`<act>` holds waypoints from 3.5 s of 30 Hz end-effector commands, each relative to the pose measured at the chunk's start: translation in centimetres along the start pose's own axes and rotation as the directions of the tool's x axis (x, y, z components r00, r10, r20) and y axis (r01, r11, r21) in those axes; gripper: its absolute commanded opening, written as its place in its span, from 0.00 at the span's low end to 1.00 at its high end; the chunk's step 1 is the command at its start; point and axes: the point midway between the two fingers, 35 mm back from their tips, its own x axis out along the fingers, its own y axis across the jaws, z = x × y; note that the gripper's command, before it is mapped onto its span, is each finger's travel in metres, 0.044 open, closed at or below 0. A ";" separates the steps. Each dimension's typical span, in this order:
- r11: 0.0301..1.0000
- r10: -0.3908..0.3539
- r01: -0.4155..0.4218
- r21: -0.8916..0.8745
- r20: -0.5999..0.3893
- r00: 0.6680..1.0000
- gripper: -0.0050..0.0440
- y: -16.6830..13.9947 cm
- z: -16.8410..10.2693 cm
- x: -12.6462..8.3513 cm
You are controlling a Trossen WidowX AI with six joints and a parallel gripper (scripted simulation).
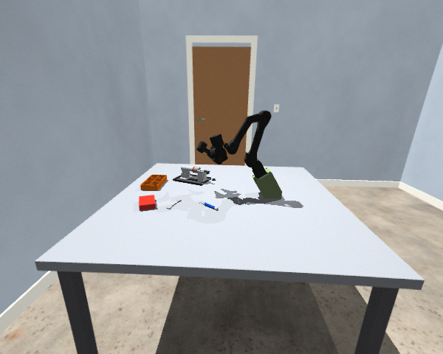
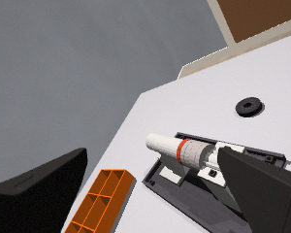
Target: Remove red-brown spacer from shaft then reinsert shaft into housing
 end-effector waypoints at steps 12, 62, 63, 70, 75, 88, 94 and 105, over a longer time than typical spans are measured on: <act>1.000 0.008 -0.008 0.017 0.010 1.000 0.92 0.5 0.5 0.0; 0.469 -0.604 -0.425 -0.774 -0.632 0.486 1.00 -3.9 0.0 11.3; 0.477 -0.608 -0.439 -0.761 -0.647 0.461 1.00 -4.0 0.3 11.2; 0.546 -0.606 -0.503 -0.670 -0.730 0.315 1.00 -4.5 1.7 10.5; 0.605 -0.587 -0.518 -0.604 -0.779 0.221 1.00 -4.5 2.6 9.6; 0.600 -0.586 -0.519 -0.609 -0.776 0.233 1.00 -4.2 2.8 9.5; 0.603 -0.589 -0.518 -0.606 -0.777 0.224 1.00 -4.5 2.6 9.3; 0.603 -0.589 -0.518 -0.606 -0.777 0.224 1.00 -4.5 2.6 9.3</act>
